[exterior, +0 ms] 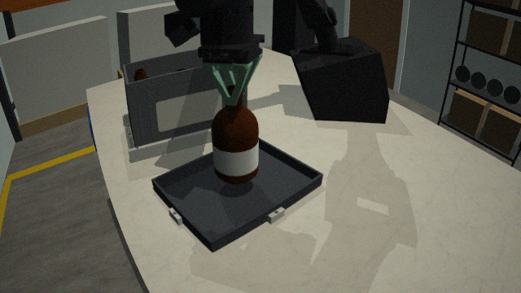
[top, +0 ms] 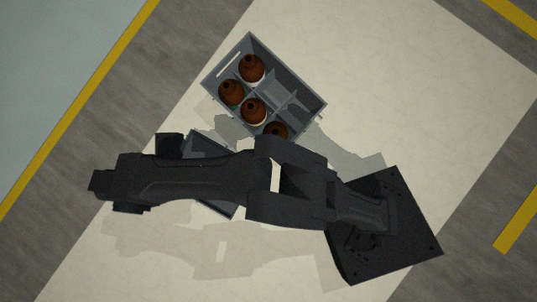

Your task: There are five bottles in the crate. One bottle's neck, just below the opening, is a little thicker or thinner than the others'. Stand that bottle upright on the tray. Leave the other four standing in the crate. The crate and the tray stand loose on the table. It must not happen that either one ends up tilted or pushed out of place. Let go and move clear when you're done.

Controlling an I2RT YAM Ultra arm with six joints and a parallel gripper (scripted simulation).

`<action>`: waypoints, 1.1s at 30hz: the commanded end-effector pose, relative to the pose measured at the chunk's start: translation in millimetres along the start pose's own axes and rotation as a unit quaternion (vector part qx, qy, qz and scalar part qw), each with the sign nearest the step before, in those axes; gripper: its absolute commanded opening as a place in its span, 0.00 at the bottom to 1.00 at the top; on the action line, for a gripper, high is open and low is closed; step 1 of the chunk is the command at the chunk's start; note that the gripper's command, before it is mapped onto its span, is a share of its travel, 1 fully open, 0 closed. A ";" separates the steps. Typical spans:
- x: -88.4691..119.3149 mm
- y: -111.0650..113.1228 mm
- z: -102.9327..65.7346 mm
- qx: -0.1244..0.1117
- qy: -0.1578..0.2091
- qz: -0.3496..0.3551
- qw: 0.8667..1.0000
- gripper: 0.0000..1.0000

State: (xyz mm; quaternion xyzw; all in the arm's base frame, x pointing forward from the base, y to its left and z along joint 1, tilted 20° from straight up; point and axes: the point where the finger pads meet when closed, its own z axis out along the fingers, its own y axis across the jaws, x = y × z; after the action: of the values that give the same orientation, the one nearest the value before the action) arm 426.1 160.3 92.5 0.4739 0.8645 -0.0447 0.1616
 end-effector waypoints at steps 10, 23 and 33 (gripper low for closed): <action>-0.9 4.9 -29.6 -0.032 -0.009 -0.003 0.999 0.00; -2.1 6.2 -32.7 -0.035 -0.009 -0.002 0.999 0.00; -3.5 8.0 -36.0 -0.038 -0.009 -0.002 0.999 0.00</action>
State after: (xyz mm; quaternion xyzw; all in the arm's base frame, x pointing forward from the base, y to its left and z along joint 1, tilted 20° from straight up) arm 426.1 160.3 92.5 0.4739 0.8645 -0.0447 0.1616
